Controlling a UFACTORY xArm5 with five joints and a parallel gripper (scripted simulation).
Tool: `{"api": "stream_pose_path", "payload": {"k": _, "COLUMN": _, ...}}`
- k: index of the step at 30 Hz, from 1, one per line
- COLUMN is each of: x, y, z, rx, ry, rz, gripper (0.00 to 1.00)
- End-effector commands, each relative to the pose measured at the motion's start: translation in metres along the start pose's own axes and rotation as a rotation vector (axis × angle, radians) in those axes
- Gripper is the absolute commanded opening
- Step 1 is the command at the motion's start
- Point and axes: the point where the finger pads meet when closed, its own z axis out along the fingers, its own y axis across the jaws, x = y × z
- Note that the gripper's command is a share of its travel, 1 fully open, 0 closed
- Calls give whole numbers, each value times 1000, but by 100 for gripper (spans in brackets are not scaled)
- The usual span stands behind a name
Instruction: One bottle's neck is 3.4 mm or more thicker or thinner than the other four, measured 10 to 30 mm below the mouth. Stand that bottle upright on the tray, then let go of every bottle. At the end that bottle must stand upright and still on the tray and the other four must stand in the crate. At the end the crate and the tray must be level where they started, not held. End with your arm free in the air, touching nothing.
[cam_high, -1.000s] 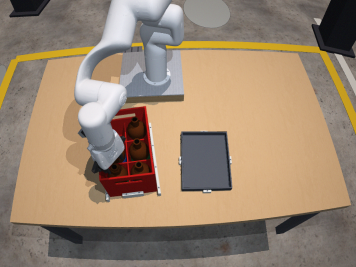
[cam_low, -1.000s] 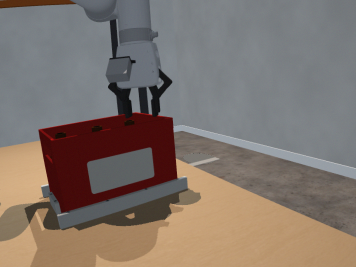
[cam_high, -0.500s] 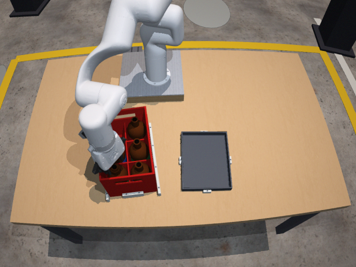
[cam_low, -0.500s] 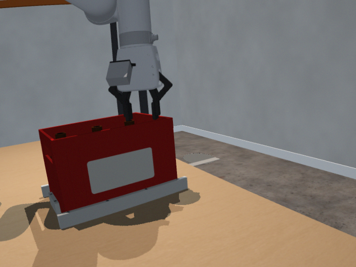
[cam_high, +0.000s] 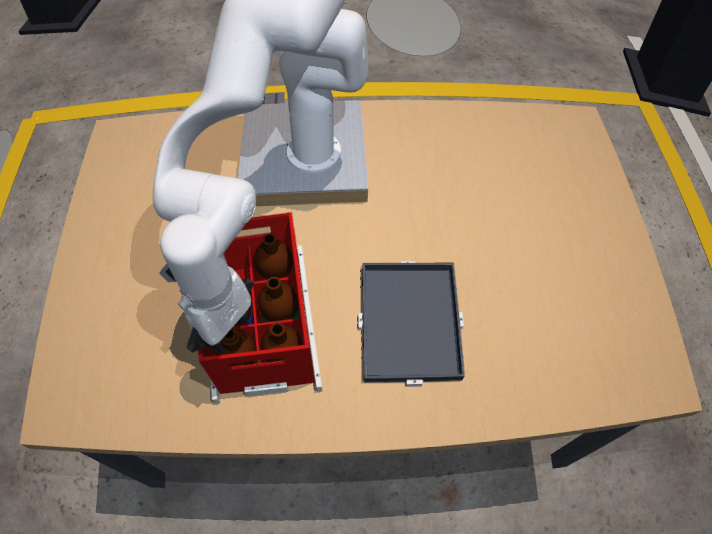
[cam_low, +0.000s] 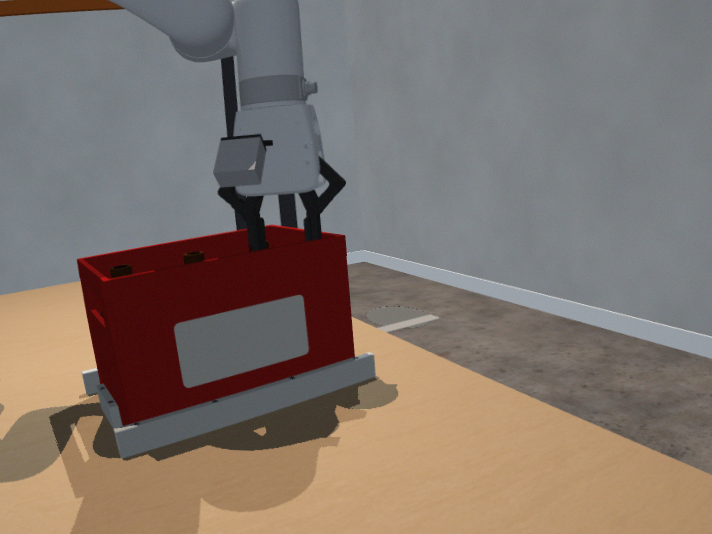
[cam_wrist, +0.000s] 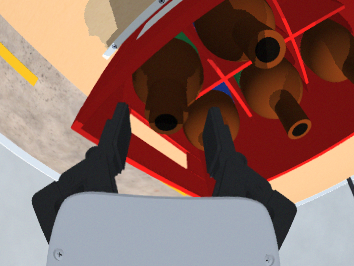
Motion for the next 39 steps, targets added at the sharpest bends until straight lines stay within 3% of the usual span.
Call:
{"api": "stream_pose_path", "payload": {"k": 1, "x": -1, "y": -1, "z": 3, "rx": 4, "ry": -2, "rz": 0, "gripper": 65}}
{"api": "stream_pose_path", "payload": {"k": 18, "x": 0, "y": -1, "z": 15, "rx": 4, "ry": -2, "rz": 0, "gripper": 65}}
{"api": "stream_pose_path", "payload": {"k": 38, "x": 0, "y": -1, "z": 16, "rx": 4, "ry": -2, "rz": 0, "gripper": 65}}
{"api": "stream_pose_path", "payload": {"k": 39, "x": 0, "y": -1, "z": 16, "rx": 4, "ry": -2, "rz": 0, "gripper": 0}}
